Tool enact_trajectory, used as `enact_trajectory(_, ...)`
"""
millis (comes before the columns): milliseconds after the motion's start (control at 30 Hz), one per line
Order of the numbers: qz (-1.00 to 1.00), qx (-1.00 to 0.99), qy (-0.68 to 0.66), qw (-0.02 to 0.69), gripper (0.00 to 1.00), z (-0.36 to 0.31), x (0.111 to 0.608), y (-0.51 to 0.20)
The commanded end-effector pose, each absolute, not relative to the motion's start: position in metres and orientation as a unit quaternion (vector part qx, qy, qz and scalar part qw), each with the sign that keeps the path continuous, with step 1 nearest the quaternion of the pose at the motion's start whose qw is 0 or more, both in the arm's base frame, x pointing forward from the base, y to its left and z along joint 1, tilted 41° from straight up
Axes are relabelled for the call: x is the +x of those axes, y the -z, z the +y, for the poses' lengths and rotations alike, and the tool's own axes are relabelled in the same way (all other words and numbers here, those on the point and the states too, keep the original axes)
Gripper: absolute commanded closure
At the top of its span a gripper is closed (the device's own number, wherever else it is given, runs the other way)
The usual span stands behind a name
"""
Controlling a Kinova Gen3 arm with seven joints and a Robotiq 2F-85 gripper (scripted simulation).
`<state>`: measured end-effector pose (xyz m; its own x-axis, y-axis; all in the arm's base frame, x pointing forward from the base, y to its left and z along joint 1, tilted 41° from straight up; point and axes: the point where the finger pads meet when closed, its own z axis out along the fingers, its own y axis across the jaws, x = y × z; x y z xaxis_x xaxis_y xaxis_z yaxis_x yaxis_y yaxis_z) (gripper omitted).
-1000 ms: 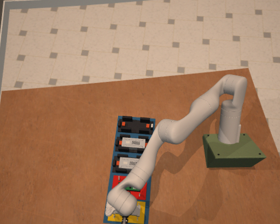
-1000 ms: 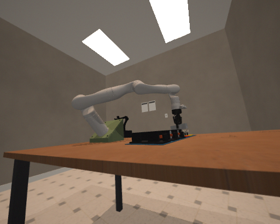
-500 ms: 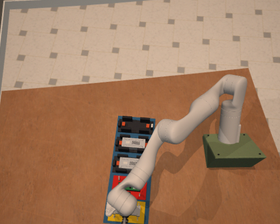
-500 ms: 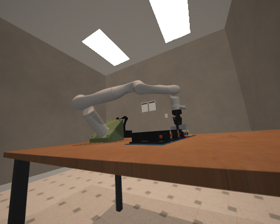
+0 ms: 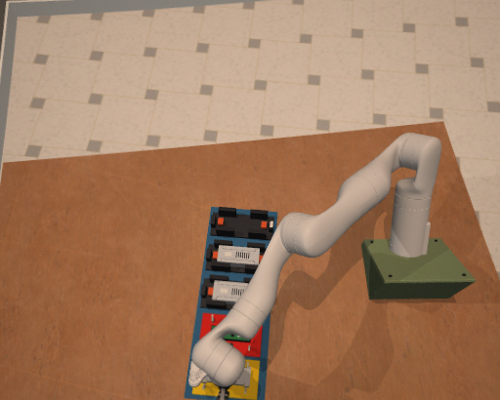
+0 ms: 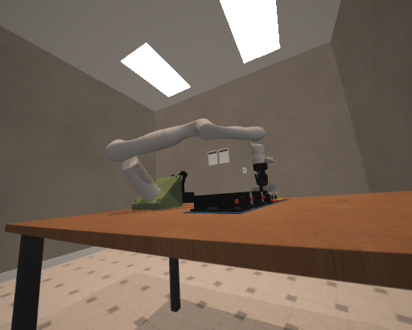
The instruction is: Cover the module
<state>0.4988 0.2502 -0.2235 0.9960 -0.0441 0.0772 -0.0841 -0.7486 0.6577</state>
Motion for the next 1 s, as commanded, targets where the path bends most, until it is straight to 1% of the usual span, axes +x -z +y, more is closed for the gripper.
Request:
enact_trajectory(0, -0.034, 0.935, -0.029, 0.352, 1.00, 0.251, 0.499, 0.224)
enact_trajectory(967, -0.034, 0.935, -0.029, 0.352, 1.00, 0.241, 0.500, 0.234)
